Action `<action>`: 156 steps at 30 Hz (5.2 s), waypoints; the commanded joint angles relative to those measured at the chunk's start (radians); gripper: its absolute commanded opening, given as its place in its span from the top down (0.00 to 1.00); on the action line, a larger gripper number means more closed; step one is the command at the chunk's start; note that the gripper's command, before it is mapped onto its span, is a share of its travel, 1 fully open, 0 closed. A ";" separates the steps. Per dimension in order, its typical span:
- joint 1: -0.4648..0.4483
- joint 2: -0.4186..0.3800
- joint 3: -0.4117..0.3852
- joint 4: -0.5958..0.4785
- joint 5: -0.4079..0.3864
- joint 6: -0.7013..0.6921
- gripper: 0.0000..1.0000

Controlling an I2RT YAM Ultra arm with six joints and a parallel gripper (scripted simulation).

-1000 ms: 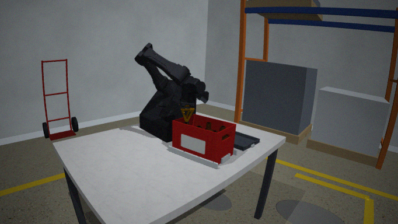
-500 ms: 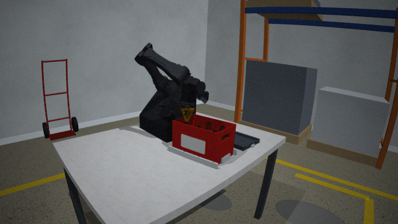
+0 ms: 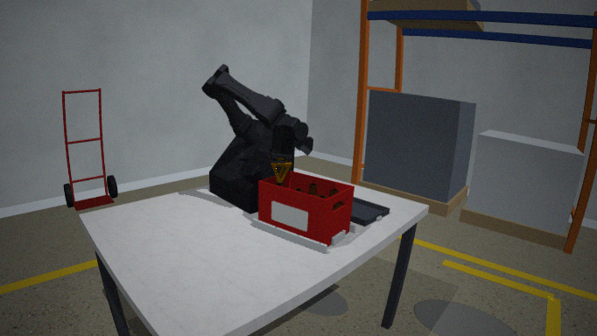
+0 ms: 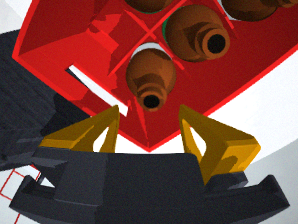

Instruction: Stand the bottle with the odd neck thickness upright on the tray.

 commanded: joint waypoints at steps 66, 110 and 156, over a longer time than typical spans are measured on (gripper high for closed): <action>-0.063 0.043 -0.065 0.193 -0.016 -0.112 0.39; -0.063 0.043 -0.065 0.191 -0.016 -0.112 0.39; -0.061 0.043 -0.065 0.182 -0.016 -0.112 1.00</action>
